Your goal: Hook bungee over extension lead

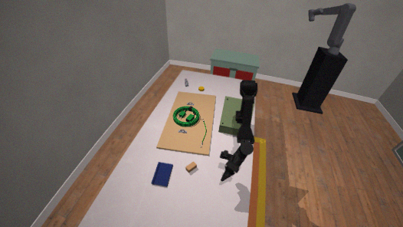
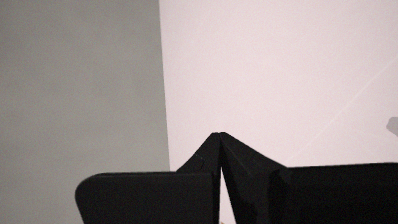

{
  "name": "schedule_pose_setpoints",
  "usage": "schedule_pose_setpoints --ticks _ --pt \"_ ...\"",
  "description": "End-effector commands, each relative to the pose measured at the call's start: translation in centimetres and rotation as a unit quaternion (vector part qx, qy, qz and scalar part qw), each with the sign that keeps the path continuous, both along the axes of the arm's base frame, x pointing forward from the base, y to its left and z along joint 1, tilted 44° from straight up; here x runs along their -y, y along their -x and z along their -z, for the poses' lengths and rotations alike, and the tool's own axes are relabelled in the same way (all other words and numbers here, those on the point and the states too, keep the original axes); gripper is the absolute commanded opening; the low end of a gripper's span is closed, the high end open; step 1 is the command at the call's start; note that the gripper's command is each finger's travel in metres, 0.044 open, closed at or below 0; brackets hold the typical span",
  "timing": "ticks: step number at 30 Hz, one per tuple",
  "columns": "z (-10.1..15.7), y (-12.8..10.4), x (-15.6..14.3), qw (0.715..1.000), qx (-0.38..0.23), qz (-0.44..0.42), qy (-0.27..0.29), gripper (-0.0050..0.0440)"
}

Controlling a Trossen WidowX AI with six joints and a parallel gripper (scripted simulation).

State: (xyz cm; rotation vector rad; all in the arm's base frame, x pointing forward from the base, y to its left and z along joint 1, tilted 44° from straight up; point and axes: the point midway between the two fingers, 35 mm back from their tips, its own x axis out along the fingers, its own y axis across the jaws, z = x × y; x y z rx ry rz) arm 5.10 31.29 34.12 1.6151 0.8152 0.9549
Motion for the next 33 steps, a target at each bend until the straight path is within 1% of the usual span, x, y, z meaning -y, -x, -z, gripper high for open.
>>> schedule_pose_setpoints --ticks 1,17,23,24,32,33 --pt "-0.7 0.0 0.3 1.0 -0.001 0.0 -0.01 0.0" --pt "-0.7 0.0 0.3 1.0 -0.001 0.0 -0.01 0.0" --pt "-0.5 -0.6 -0.1 1.0 0.003 0.004 0.002 0.0144" --pt "-0.3 -0.8 -0.2 1.0 0.004 0.005 0.006 0.015" --pt "1.1 -2.9 -0.8 0.999 0.012 0.019 0.049 0.015" --pt "1.1 -2.9 -0.8 0.999 0.012 0.019 0.049 0.015"
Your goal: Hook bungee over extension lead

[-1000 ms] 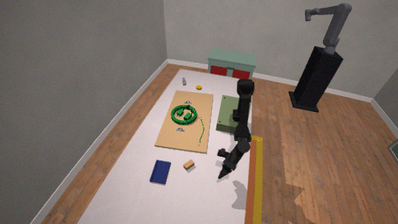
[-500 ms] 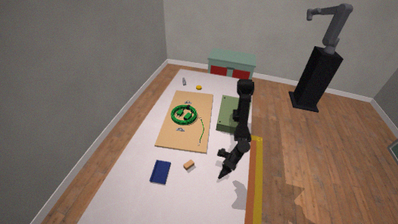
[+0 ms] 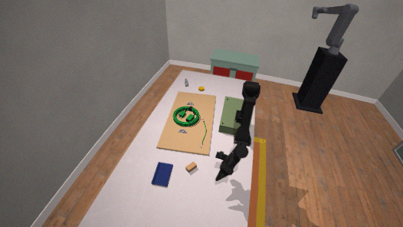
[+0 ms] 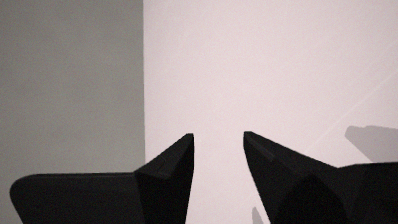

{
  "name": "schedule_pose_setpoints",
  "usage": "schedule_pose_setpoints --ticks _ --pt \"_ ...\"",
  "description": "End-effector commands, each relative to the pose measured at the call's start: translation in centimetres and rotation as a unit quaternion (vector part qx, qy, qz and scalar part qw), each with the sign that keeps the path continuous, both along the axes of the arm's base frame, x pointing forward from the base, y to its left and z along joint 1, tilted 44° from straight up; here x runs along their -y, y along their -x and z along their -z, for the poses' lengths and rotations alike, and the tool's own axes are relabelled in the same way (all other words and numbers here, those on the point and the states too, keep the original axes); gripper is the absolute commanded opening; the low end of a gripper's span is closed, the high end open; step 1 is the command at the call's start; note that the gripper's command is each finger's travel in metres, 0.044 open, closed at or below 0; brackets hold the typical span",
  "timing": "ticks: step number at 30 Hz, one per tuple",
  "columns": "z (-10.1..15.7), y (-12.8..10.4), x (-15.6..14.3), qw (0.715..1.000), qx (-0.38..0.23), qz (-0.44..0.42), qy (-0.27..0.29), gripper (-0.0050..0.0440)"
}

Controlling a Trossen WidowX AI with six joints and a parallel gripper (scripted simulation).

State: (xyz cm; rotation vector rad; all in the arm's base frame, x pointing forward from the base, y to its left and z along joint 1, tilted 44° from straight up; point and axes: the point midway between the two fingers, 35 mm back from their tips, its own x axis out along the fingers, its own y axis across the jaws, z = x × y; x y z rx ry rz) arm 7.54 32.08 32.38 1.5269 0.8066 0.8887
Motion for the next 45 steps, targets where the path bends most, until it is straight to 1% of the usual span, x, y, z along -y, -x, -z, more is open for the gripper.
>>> schedule_pose_setpoints --ticks 1,16,18,33,35,45 --pt "-0.7 -0.4 0.0 1.0 0.003 0.001 -0.001 0.015" --pt "2.4 -4.9 -0.4 0.996 -0.003 0.026 0.083 0.015" --pt "2.4 -4.9 -0.4 0.996 -0.003 0.026 0.083 0.015" --pt "6.1 -9.0 0.6 0.985 -0.055 0.041 0.156 0.015" --pt "6.1 -9.0 0.6 0.985 -0.055 0.041 0.156 0.015" --pt "8.9 -11.3 2.0 0.972 -0.103 0.046 0.205 0.015"
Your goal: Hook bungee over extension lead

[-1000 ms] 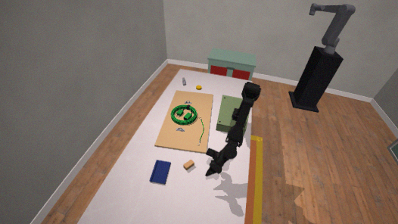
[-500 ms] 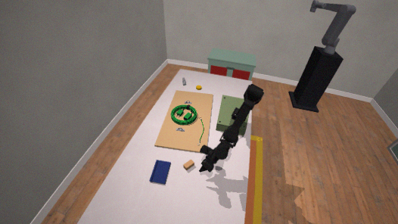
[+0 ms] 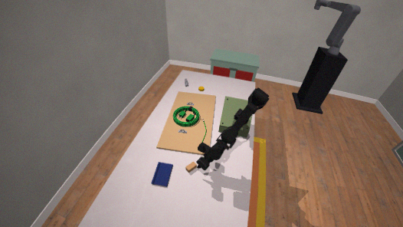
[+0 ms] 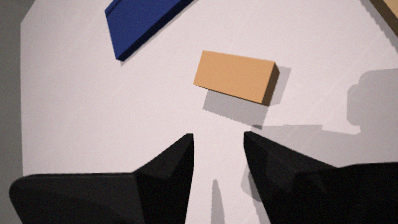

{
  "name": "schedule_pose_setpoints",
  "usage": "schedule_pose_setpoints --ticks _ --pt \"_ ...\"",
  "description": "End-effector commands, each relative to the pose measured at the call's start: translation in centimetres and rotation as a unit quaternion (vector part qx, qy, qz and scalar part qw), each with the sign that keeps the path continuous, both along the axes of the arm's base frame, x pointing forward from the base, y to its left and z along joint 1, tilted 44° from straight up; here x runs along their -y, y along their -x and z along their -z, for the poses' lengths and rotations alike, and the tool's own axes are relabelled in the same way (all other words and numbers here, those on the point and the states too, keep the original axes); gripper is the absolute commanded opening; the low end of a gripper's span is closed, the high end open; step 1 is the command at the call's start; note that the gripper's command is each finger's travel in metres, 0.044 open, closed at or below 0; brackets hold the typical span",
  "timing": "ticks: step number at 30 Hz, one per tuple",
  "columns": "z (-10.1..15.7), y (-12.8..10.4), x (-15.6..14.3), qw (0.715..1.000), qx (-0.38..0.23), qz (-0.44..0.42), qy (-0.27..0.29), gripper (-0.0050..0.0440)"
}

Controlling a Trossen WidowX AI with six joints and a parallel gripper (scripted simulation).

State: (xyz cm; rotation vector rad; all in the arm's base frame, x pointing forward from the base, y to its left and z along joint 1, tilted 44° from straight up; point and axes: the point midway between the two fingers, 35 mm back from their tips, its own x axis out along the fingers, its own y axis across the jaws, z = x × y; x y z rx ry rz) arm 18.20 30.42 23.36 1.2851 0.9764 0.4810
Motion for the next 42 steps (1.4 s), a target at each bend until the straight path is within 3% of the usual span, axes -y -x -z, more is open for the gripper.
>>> schedule_pose_setpoints --ticks 1,24,42 --pt "0.2 -0.9 0.5 1.0 -0.016 0.003 0.008 0.015" --pt "5.2 -3.9 4.3 0.986 -0.15 0.026 0.074 0.015" --pt "8.3 -4.9 8.3 0.952 -0.287 0.053 0.09 0.015"
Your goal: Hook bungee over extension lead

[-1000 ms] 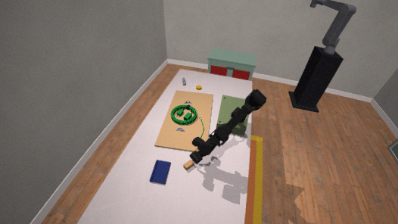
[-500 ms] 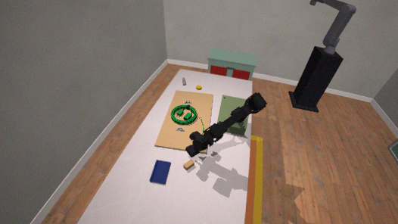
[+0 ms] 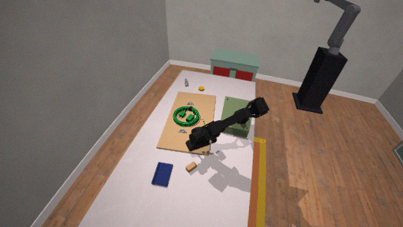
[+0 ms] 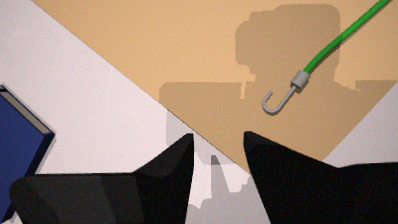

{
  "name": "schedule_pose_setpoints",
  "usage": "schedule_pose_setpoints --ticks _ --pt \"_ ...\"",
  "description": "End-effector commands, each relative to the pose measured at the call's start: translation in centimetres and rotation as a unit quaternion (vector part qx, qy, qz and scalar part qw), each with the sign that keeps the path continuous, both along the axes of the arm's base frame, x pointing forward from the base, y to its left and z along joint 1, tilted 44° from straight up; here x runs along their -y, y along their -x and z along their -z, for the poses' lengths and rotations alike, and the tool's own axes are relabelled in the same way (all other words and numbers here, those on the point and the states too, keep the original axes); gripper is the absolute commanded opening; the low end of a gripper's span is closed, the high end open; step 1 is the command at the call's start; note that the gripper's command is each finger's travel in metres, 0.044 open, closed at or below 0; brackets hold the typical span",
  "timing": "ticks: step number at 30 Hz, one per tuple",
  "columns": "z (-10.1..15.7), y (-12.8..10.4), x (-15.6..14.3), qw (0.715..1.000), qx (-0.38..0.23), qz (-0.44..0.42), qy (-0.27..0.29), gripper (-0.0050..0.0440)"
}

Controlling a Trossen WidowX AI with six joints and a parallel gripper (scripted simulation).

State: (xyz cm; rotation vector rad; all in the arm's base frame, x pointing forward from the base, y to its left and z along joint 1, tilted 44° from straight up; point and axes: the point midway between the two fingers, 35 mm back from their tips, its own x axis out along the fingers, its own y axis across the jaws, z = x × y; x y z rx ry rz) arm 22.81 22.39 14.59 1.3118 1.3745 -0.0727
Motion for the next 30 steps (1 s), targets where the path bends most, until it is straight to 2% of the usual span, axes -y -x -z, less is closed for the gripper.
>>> schedule_pose_setpoints --ticks 1,14,17,30 --pt "-0.3 -0.3 0.5 1.0 -0.018 0.006 -0.006 0.015" --pt "1.1 -0.3 3.6 0.989 -0.138 0.05 -0.02 0.015" --pt "1.2 -0.2 3.9 0.987 -0.147 0.054 -0.022 0.015" --pt "1.4 0.2 6.6 0.956 -0.264 0.107 -0.064 0.015"
